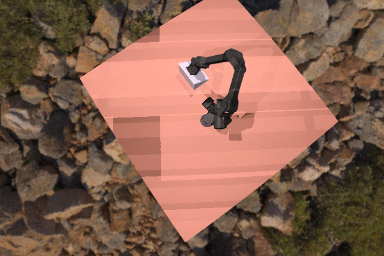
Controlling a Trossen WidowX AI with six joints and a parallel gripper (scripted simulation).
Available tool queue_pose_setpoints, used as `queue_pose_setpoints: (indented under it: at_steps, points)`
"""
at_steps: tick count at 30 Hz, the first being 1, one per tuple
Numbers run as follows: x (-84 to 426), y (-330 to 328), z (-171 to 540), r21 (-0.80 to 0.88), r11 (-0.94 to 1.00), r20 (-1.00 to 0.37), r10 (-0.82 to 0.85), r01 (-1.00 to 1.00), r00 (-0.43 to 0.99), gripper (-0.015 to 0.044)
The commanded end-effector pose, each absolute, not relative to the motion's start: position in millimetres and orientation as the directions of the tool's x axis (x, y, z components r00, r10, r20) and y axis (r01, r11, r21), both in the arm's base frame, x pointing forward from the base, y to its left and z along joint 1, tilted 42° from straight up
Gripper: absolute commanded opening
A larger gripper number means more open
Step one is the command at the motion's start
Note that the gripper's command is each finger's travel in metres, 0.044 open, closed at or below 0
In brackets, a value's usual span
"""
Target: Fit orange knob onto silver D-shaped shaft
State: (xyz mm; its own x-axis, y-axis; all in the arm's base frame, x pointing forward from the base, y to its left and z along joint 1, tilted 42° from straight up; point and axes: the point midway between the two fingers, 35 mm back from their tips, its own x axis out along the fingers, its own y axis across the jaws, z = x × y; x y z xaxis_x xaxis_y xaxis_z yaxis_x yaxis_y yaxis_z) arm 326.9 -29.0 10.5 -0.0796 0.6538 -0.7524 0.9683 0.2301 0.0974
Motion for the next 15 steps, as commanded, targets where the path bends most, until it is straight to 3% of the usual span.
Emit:
queue_pose_setpoints:
  at_steps: [1,15]
  points:
    - [328,-37,0,0.102,0.231,-0.756,0.651,0.968,-0.075,0.0]
    - [326,-55,-33,0.091,0.222,-0.749,0.657,0.971,-0.08,0.0]
